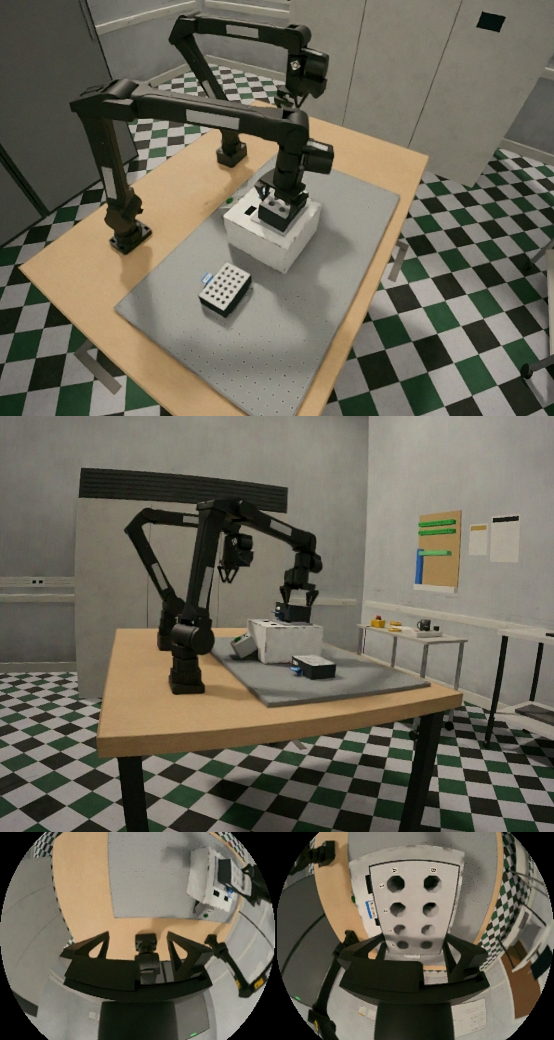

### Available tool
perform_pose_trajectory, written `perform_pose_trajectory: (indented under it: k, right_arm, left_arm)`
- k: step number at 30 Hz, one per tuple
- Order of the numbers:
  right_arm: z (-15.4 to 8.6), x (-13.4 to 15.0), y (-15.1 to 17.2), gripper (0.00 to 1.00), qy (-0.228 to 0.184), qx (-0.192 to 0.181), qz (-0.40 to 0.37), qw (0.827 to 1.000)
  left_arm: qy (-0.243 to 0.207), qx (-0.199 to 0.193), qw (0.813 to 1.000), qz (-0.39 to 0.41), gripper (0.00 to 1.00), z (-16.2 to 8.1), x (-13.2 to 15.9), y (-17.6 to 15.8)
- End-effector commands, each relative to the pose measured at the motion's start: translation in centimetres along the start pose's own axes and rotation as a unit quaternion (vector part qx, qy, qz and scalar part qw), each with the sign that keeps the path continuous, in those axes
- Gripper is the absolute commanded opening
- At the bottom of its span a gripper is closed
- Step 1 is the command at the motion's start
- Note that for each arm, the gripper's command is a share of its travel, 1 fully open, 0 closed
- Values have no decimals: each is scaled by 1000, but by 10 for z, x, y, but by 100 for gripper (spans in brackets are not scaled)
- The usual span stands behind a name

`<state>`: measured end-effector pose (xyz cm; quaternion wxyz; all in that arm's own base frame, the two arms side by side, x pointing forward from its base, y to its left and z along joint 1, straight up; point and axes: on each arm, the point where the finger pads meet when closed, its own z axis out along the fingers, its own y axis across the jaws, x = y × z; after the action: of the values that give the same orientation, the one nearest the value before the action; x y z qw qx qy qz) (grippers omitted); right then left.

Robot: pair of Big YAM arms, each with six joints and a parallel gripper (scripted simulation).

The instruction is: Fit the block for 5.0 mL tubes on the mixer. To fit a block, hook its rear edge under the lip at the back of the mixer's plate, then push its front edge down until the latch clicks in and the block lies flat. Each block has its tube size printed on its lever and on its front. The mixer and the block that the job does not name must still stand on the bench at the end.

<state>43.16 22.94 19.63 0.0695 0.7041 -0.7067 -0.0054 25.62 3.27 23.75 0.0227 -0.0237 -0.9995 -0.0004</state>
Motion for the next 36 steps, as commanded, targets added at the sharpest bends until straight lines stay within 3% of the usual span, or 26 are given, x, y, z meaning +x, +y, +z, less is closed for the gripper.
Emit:
perform_pose_trajectory:
  k: [1,27,28,36]
  right_arm:
    - [-4,8,-23,0,-7,42,41,998]
    - [-6,12,-24,0,-7,60,47,997]
    - [-6,12,-24,100,-7,60,47,997]
    - [-6,12,-24,100,-7,60,47,997]
  left_arm:
    - [-22,-3,1000,-5,100,-17,-10,3]
    - [-34,-5,999,-5,100,-27,-15,4]
    - [-32,-5,999,-5,100,-26,-14,4]
    - [-21,-3,1000,-5,100,-16,-9,3]
